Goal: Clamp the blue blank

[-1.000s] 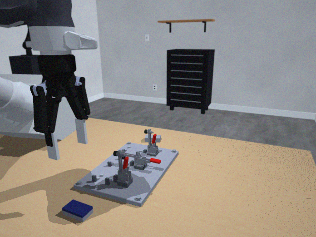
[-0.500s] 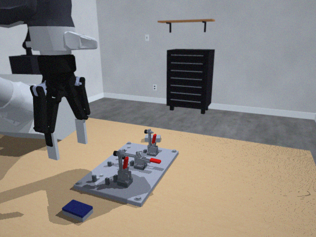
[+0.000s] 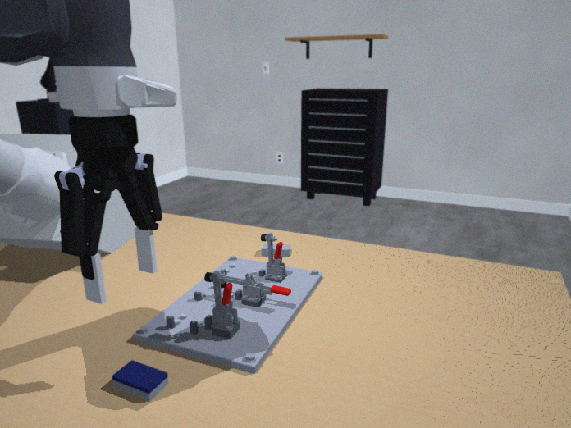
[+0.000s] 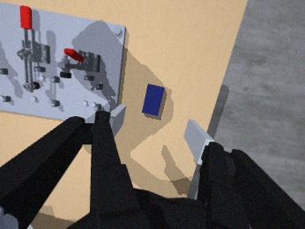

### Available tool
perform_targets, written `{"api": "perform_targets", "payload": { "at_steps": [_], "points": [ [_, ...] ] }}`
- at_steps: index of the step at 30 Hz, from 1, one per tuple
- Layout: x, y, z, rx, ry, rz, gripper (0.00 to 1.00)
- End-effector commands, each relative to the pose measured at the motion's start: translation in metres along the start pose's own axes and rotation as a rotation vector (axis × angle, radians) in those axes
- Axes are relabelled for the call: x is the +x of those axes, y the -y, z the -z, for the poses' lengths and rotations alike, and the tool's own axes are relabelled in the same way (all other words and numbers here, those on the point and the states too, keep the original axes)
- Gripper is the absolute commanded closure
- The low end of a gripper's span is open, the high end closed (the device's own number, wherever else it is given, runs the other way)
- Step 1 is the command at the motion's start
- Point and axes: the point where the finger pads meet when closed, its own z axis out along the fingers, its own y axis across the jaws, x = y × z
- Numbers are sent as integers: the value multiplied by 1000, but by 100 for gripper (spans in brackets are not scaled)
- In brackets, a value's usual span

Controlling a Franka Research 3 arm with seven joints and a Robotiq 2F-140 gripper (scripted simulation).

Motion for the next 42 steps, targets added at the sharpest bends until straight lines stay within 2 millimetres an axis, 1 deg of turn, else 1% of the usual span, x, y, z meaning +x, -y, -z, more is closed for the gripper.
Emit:
{"api": "perform_targets", "payload": {
  "at_steps": [1, 3, 5, 18, 20, 27, 34, 42],
  "points": [
    [3, 1, -12, 5, -10, -7, 42],
    [3, 1, -12, 5, -10, -7, 42],
    [3, 1, -20, 5, -10, -7, 42],
    [4, 1, -88, 5, -10, -7, 42],
    [4, 1, -88, 5, -10, -7, 42],
    [4, 2, -115, 5, -10, -7, 42],
    [4, 2, -128, 5, -10, -7, 42],
    [4, 2, -130, 5, -10, -7, 42]
  ]
}}
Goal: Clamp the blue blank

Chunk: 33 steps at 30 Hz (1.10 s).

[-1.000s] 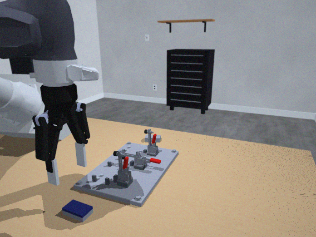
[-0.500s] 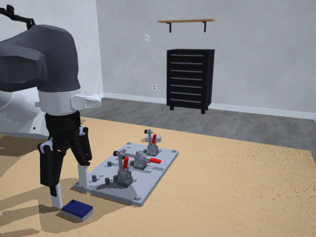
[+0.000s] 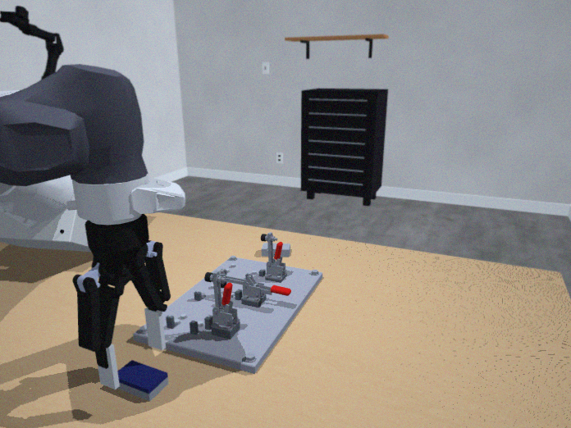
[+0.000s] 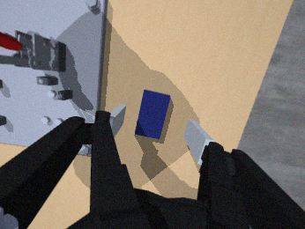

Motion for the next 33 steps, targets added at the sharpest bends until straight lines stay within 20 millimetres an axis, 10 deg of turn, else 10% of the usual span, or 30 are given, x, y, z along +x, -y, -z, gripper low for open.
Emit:
{"api": "perform_targets", "payload": {
  "at_steps": [1, 33],
  "points": [
    [1, 2, -1, 3, -6, -5, 42],
    [1, 6, -27, 3, -6, -5, 42]
  ]
}}
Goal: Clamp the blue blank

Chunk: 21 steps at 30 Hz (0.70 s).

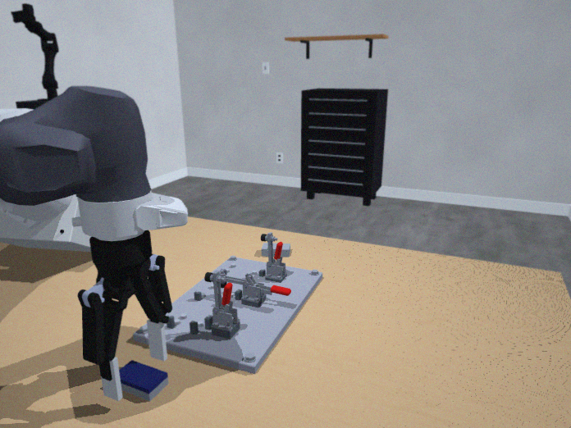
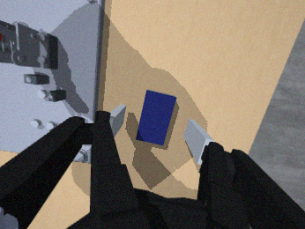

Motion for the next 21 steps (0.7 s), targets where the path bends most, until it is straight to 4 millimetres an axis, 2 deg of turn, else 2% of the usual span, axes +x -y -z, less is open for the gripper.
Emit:
{"api": "perform_targets", "payload": {
  "at_steps": [1, 21],
  "points": [
    [3, 2, -5, 6, -10, -11, 42],
    [3, 3, -8, 6, -10, -11, 42]
  ]
}}
